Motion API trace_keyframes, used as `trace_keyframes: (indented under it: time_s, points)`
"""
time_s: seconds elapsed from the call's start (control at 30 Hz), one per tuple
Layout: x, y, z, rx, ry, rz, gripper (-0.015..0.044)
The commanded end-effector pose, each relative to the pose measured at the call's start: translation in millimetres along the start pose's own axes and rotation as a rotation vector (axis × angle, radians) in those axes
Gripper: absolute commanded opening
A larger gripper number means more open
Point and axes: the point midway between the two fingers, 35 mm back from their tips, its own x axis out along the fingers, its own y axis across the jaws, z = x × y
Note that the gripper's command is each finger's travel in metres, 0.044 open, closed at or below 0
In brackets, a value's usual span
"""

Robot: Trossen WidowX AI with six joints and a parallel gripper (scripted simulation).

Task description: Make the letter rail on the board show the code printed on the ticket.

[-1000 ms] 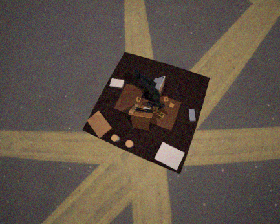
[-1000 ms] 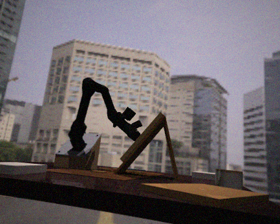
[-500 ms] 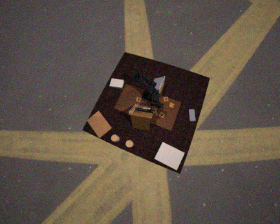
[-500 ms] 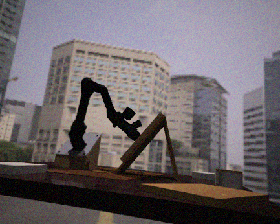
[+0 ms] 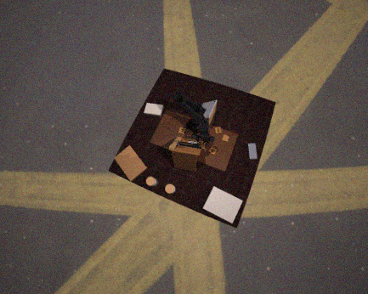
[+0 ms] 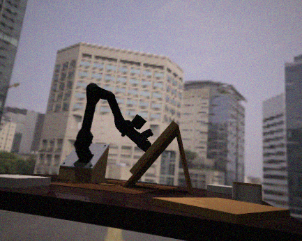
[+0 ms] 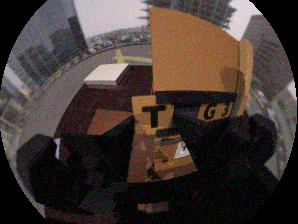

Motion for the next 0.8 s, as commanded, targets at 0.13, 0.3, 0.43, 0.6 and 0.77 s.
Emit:
trace_keyframes:
  time_s: [0.13, 0.3, 0.43, 0.6, 0.77]
  points:
    - [0.1, -4.3, -0.9, -0.005, 0.001, 0.003, 0.0000]
    - [0.2, -6.8, -0.9, -0.005, 0.001, 0.003, 0.0000]
    - [0.2, -8.8, -0.9, -0.005, 0.001, 0.003, 0.0000]
    - [0.3, -11.3, -0.9, -0.005, 0.001, 0.003, 0.0000]
    - [0.4, -13.8, -0.9, -0.005, 0.001, 0.003, 0.0000]
